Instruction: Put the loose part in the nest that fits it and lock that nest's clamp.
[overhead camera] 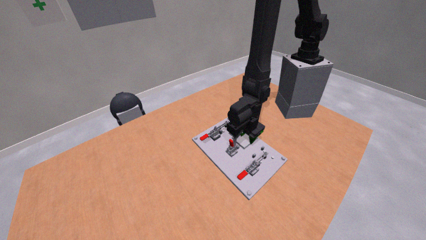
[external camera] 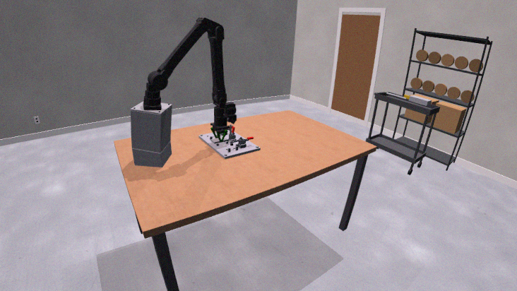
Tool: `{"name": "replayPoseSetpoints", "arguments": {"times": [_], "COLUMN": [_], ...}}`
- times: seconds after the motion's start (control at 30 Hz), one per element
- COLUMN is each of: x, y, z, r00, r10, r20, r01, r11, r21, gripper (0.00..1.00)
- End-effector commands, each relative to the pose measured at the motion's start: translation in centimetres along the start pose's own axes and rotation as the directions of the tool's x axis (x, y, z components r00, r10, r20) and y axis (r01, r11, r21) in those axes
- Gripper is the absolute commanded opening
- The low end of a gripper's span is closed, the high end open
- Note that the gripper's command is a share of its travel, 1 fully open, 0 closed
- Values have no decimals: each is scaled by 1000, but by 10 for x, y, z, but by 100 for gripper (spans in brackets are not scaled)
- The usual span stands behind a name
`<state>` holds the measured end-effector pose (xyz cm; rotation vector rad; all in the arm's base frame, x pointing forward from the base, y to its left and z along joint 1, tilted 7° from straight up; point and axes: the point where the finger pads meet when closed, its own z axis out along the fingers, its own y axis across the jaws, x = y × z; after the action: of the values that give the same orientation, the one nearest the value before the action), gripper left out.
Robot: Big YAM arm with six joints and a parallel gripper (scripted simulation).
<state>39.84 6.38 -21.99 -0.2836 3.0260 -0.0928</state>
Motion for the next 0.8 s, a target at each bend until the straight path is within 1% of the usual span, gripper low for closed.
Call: {"name": "replayPoseSetpoints", "arguments": {"times": [0.0,0.4,0.63,0.77], "x": [-3,-4,-7,-6], "y": [-5,-5,-6,-6], "z": [5,5,8,9], "r00": [1000,1000,1000,1000], "r10": [-1,-1,1,0], "r20": [-3,-1,10,7], "r01": [1,1,-1,0], "r11": [1000,1000,1000,1000], "r21": [-1,-1,-1,-1], "gripper": [0,0,0,0]}}
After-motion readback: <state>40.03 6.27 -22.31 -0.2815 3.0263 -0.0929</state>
